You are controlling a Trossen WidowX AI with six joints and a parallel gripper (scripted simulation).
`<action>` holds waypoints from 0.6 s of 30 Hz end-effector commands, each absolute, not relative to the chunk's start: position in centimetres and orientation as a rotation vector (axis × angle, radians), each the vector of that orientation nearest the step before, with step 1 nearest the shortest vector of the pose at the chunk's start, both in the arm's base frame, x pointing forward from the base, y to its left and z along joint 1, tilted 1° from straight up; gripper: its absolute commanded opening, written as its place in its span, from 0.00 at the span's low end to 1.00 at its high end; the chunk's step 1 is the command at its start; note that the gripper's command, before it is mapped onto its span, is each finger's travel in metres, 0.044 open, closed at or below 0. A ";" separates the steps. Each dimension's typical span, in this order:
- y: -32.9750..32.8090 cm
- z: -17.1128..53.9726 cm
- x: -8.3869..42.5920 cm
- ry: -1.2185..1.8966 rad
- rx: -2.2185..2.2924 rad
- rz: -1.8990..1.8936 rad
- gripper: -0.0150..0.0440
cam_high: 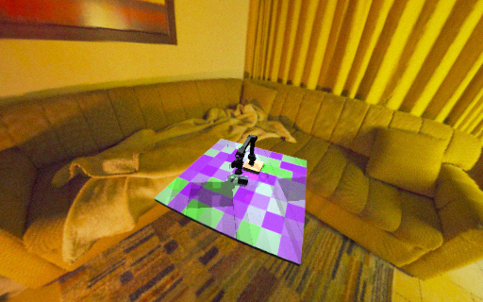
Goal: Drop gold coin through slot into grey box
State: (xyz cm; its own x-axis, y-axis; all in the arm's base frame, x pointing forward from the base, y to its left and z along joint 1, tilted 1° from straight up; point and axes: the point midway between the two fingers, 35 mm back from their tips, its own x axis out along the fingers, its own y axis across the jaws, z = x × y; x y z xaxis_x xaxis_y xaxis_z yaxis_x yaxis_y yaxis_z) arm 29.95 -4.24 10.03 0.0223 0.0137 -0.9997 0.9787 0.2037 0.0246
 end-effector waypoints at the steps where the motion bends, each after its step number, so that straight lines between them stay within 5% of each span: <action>1: -3.3 10.0 29.7 1.287 1.076 -1.042 0.25; 18: 0.1 10.0 29.1 1.289 1.089 -1.042 0.26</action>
